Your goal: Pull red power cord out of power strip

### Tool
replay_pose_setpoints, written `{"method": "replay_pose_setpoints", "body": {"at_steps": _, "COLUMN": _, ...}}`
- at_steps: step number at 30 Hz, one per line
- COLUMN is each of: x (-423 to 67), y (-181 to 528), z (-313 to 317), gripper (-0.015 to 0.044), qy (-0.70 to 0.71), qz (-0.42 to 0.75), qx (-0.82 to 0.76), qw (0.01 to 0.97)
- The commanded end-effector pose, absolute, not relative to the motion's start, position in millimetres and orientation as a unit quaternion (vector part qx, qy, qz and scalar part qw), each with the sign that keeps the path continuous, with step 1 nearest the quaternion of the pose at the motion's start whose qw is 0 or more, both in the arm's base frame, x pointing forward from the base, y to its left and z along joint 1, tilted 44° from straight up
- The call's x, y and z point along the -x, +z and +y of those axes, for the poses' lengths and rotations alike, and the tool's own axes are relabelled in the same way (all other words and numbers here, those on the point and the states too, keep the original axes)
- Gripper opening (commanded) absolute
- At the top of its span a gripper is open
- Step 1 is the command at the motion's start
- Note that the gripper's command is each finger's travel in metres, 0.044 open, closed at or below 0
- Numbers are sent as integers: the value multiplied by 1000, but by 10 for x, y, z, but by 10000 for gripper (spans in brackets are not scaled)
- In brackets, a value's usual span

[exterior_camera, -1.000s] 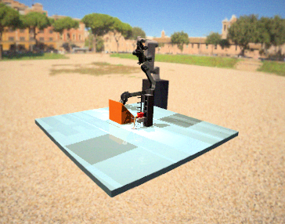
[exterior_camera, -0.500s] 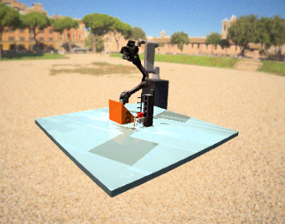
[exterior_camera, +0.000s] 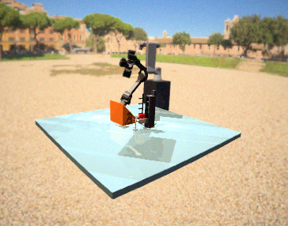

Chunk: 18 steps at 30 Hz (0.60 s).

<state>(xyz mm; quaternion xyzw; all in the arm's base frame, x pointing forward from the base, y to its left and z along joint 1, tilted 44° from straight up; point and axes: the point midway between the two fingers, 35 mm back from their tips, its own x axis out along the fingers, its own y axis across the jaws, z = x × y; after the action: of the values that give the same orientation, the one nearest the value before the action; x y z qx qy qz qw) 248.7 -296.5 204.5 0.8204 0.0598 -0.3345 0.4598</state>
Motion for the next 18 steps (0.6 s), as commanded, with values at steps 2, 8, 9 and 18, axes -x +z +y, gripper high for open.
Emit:
{"method": "replay_pose_setpoints", "body": {"at_steps": 2, "x": -2798, "y": 1478, "z": -2487, "gripper": 160, "qy": -331, "qz": 194, "qx": -816, "qw": 433}}
{"method": "replay_pose_setpoints", "body": {"at_steps": 8, "x": -3007, "y": 842, "z": -1719, "gripper": 160, "qy": -319, "qz": 370, "qx": -779, "qw": 393}}
{"method": "replay_pose_setpoints", "body": {"at_steps": 9, "x": -3016, "y": 749, "z": -1583, "gripper": 160, "qy": -316, "qz": 399, "qx": -770, "qw": 385}}
{"method": "replay_pose_setpoints", "body": {"at_steps": 18, "x": -2726, "y": 79, "z": -311, "gripper": 160, "qy": -279, "qz": 652, "qx": -642, "qw": 293}}
